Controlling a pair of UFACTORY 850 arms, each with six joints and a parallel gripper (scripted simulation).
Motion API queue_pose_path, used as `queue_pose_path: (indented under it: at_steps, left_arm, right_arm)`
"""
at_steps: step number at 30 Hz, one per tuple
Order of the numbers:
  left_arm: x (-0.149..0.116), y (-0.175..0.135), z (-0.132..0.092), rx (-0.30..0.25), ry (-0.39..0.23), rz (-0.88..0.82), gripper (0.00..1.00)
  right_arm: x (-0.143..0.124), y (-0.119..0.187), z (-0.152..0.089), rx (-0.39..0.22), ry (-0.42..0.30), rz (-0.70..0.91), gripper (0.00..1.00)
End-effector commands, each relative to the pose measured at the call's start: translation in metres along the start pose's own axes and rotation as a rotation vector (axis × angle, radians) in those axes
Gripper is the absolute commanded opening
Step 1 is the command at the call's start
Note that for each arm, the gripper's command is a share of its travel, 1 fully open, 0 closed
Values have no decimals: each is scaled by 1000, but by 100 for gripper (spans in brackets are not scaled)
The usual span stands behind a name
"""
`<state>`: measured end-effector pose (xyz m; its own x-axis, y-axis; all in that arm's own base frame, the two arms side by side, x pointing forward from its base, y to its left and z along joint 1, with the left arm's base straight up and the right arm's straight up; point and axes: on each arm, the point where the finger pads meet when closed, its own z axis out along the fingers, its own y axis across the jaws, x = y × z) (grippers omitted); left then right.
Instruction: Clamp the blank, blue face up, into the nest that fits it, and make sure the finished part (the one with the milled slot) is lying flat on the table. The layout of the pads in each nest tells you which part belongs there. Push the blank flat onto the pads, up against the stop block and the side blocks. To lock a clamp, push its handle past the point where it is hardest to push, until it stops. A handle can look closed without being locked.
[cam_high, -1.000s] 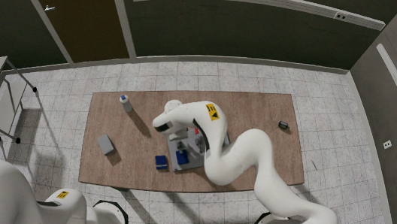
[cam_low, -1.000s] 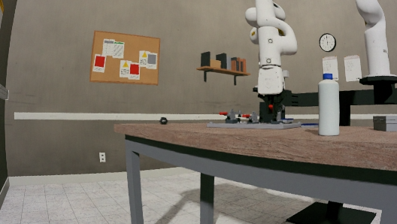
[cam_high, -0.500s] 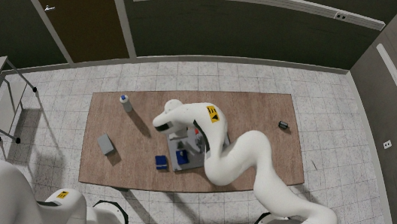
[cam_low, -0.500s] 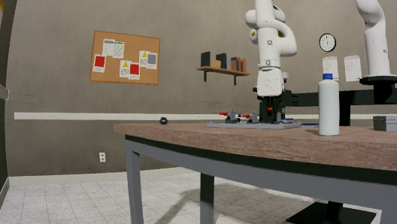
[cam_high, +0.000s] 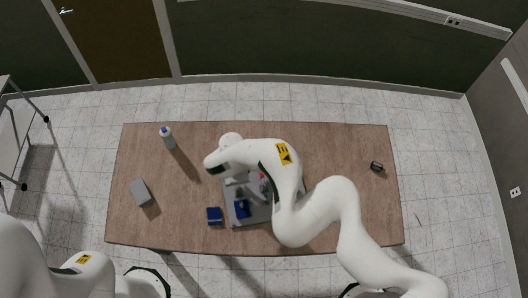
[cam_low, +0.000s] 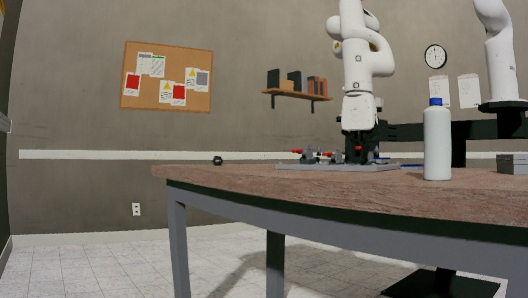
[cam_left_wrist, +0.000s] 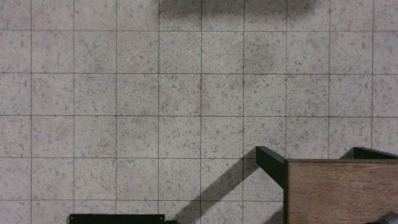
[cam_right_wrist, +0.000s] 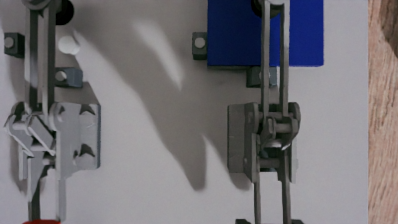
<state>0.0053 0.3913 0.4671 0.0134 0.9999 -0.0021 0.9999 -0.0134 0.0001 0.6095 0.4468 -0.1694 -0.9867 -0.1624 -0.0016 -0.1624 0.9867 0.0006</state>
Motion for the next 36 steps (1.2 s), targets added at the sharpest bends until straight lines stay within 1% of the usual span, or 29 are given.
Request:
queue_pose_path:
  at_steps: [1, 36]
  left_arm:
    - [0, 0, -1, 0, 2, 0, 100]
    - [0, 0, -1, 0, 2, 0, 100]
  right_arm:
    - [-1, 1, 0, 0, 0, 0, 0]
    - [-2, 1, 4, 0, 0, 0, 0]
